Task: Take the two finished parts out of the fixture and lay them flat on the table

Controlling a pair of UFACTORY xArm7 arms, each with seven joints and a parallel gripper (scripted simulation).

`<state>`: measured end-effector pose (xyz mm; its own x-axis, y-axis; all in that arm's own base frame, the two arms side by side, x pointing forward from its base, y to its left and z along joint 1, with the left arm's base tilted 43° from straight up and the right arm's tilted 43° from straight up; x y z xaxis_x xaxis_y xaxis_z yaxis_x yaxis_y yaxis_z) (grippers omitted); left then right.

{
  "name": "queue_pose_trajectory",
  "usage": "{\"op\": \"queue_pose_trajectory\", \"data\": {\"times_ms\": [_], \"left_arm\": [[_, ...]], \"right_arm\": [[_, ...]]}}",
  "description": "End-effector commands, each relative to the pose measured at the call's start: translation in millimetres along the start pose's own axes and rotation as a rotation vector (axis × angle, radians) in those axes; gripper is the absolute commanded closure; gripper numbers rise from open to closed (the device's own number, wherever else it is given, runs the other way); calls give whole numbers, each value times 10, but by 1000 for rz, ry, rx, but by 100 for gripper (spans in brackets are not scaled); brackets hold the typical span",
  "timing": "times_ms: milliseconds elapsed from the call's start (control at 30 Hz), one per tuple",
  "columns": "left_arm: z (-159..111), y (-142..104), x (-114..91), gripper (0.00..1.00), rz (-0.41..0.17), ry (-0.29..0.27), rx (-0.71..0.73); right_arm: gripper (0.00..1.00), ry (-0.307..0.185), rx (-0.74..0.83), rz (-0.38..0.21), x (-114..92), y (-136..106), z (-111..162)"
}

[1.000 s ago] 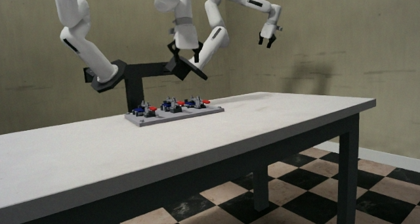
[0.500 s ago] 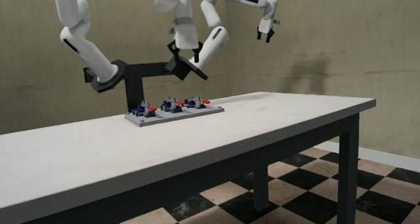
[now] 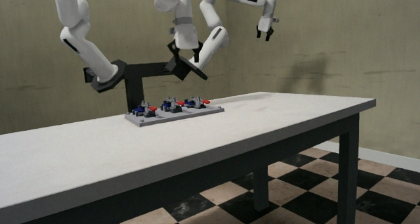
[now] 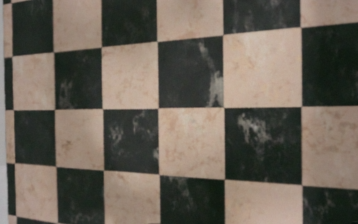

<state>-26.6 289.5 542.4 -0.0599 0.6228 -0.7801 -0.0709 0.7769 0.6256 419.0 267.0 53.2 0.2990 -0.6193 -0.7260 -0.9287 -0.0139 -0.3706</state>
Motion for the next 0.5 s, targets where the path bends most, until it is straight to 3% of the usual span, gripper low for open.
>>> {"op": "queue_pose_trajectory", "data": {"times_ms": [0,100,467], "left_arm": [[-6,7,-18,0,4,-1,-2],[-6,7,-18,0,4,-1,-2],[-6,7,-18,0,4,-1,-2]], "right_arm": [[0,-5,-32,-5,-97,-24,9],[0,-1,-139,-11,-310,-85,-17],[0,5,-332,-15,-696,-169,-87]]}}
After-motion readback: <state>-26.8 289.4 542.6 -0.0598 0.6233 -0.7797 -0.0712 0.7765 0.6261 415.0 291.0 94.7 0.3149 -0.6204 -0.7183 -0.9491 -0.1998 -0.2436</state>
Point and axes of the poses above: on each arm, the point where the finger pads meet when closed, its own x axis out along the fingers, its own z axis across the jaws, y = z × x, the point moved 5 cm from there along -x, back along the fingers
